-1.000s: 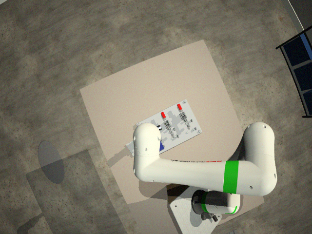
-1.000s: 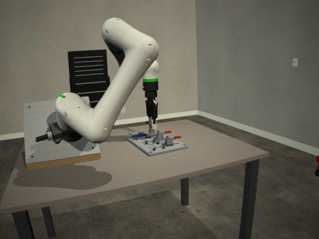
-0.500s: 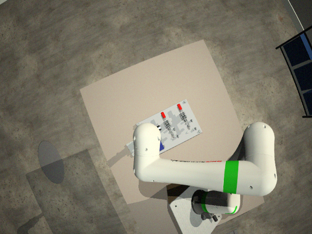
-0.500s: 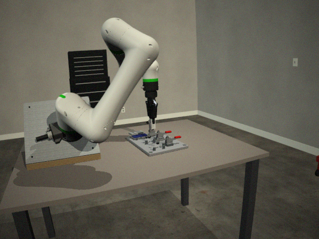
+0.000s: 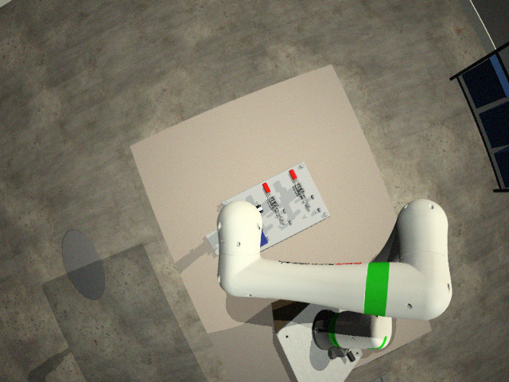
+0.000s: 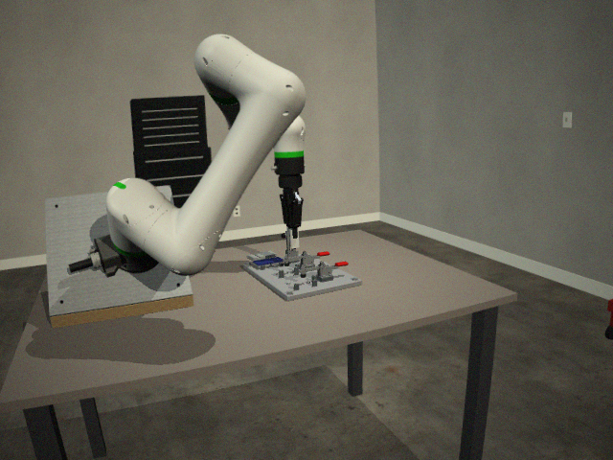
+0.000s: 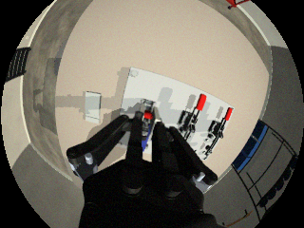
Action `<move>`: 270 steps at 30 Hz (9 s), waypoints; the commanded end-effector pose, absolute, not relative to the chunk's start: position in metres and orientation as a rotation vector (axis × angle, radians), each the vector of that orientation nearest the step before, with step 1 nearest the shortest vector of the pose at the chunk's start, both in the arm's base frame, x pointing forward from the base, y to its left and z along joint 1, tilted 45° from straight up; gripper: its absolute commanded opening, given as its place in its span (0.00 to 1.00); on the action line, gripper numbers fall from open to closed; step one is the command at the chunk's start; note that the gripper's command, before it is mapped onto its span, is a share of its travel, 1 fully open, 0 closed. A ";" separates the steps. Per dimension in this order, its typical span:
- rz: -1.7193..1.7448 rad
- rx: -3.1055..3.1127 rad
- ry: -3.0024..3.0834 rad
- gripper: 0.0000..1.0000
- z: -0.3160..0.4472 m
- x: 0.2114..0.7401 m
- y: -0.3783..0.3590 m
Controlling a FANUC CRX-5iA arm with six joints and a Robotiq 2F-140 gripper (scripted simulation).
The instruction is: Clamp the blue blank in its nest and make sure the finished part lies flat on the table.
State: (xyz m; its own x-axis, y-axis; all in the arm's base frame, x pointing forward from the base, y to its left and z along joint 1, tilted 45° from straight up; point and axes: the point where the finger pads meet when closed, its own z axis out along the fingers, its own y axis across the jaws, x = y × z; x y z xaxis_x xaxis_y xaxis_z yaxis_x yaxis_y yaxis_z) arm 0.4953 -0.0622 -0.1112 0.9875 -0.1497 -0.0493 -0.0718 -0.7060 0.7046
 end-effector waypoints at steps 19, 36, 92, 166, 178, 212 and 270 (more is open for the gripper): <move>-0.131 2.356 -0.153 0.00 -0.111 0.496 -0.062; -0.131 2.356 -0.153 0.00 -0.111 0.498 -0.062; -0.131 2.356 -0.153 0.00 -0.120 0.528 -0.074; -0.131 2.356 -0.153 0.00 -0.136 0.540 -0.091; -0.131 2.356 -0.153 0.00 -0.140 0.541 -0.095; -0.131 2.356 -0.153 0.28 -0.140 0.541 -0.096; -0.131 2.356 -0.153 0.00 -0.105 0.548 -0.061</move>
